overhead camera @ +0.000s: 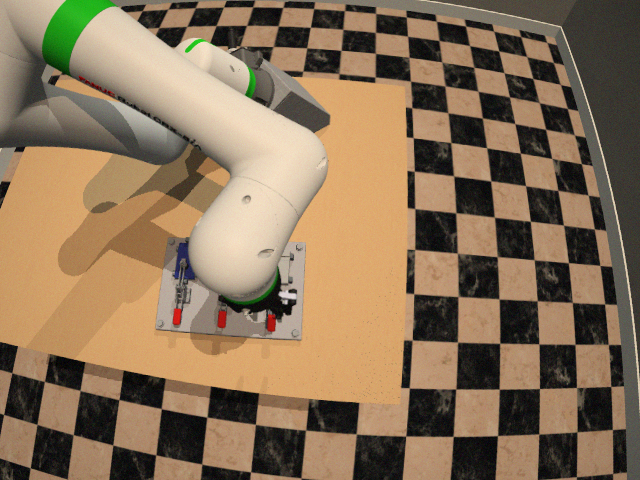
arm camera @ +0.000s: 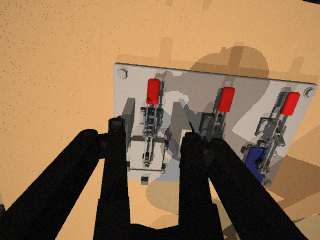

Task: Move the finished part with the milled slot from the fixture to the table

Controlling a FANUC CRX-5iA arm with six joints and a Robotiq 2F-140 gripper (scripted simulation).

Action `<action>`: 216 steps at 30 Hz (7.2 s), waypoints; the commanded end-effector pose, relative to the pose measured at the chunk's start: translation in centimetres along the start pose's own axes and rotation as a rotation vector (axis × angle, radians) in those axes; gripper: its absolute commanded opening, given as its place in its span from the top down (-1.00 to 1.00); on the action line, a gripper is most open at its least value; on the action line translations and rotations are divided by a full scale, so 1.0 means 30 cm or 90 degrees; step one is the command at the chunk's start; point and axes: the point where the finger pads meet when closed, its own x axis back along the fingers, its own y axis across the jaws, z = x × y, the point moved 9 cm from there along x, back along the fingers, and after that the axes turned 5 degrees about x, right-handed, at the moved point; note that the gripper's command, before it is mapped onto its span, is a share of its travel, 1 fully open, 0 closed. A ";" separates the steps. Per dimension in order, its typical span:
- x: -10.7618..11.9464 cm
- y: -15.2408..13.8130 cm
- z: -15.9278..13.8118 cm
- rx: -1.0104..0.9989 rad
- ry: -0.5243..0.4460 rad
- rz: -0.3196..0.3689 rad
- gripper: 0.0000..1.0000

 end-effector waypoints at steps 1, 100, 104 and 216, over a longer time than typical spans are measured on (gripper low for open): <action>-0.006 0.000 0.000 0.000 0.000 0.000 0.44; -0.286 -0.001 0.001 0.000 0.000 0.000 0.44; -0.286 -0.001 0.001 0.000 0.000 0.000 0.44; -0.242 -0.003 -0.021 0.000 0.000 0.000 0.77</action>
